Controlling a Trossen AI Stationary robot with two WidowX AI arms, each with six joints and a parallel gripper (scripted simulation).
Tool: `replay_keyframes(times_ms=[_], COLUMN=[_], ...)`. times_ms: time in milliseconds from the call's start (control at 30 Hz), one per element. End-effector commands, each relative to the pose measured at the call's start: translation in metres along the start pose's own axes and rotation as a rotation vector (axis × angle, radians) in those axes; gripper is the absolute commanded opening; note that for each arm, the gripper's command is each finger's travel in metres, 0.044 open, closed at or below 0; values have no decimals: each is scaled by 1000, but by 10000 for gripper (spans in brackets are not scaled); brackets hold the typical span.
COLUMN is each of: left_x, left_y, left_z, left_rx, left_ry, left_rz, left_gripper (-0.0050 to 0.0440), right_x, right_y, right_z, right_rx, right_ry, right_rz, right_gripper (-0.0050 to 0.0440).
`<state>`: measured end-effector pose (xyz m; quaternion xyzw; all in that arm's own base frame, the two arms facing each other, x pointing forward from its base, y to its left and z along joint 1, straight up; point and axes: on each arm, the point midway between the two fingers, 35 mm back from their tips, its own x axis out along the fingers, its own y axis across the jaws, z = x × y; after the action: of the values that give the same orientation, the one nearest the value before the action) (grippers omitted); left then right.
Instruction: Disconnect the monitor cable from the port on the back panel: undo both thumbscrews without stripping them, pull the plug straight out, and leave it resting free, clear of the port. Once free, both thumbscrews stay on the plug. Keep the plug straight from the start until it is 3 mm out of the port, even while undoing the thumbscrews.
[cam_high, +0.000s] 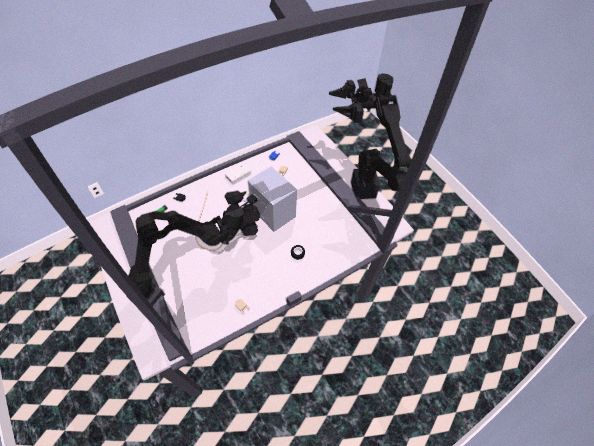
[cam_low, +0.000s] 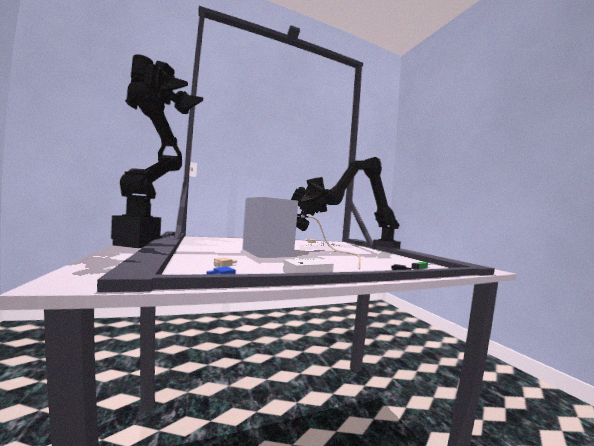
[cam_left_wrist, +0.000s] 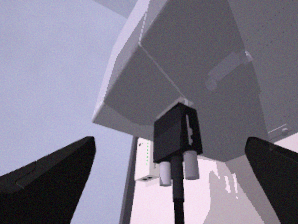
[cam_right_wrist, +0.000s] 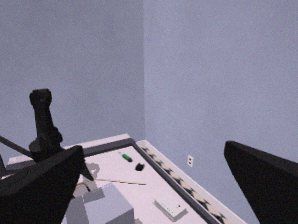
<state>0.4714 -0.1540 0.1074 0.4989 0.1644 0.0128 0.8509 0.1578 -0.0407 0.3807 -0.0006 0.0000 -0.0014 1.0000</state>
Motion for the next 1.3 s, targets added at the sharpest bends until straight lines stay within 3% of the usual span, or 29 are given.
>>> replay_keyframes(times_ms=[0,233,400,600,667,1067,1267], left_x=[-2,-6,-7,-7,-7,-7,-7], left_y=[-8,-9,-9,-9,-9,-9,-9], left_z=[-2,-3,-4,-4,-4,-4,-4], left_rx=[155,279,304,304,304,304,304], left_ry=[6,19,25,25,25,25,25], left_rz=[78,190,207,207,207,207,207], left_gripper=[440,440,440,296,296,8,0], right_x=[0,0,0,0,0,0,0], right_y=[1,1,1,1,1,1,1], right_z=[3,3,3,3,3,3,3], right_rx=[-4,-4,-4,-4,-4,-4,-4], right_ry=[-1,-1,-1,-1,-1,-1,-1], right_rz=[3,3,3,3,3,3,3], right_gripper=[440,440,440,440,440,440,440])
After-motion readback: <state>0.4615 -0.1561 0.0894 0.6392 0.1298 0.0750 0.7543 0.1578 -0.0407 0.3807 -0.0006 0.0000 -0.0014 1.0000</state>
